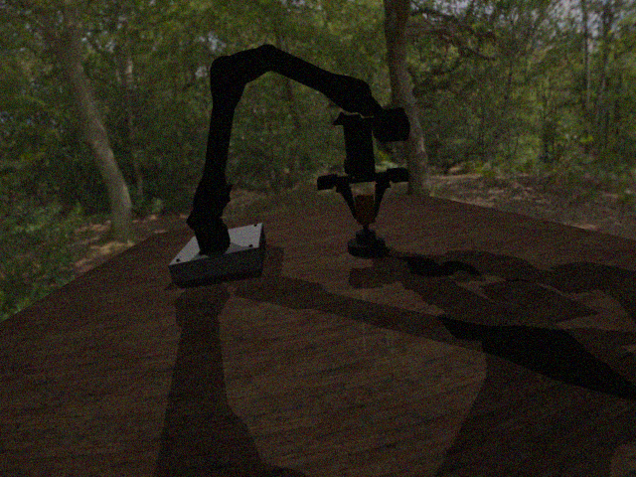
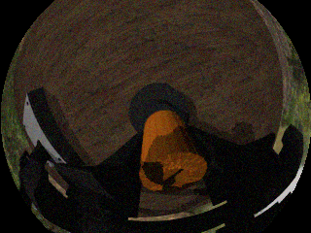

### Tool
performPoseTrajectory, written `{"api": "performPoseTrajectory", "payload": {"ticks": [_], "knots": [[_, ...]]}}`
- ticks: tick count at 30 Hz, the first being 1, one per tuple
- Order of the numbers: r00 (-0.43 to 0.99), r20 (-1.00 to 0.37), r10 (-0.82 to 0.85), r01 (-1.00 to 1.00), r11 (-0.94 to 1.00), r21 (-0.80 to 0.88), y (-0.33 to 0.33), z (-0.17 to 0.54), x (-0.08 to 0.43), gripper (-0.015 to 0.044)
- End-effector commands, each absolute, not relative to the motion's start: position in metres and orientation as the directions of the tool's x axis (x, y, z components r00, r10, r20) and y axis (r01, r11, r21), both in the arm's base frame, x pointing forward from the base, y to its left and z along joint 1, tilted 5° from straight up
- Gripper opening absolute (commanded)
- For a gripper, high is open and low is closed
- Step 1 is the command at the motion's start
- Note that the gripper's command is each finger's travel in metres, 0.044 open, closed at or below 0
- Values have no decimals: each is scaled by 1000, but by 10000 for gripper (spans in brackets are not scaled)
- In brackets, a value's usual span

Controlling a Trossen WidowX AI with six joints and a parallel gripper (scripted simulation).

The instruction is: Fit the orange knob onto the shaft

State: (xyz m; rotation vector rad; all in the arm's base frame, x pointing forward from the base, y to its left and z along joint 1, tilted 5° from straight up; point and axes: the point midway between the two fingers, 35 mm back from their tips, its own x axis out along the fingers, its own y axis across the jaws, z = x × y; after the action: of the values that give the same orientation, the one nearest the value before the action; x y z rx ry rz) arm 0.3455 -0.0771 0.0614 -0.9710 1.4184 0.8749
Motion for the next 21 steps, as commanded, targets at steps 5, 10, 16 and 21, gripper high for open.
{"api": "performPoseTrajectory", "payload": {"ticks": [5, 10, 16, 21], "knots": [[-8, -997, -78, -928, 372, -21, -76, 59, 341, 0], [-8, -997, -78, -928, 372, -21, -77, 58, 341, 0], [-8, -997, -78, -928, 372, -21, -77, 57, 343, 0], [-8, -997, -78, -928, 372, -21, -77, 57, 343, 0]]}}
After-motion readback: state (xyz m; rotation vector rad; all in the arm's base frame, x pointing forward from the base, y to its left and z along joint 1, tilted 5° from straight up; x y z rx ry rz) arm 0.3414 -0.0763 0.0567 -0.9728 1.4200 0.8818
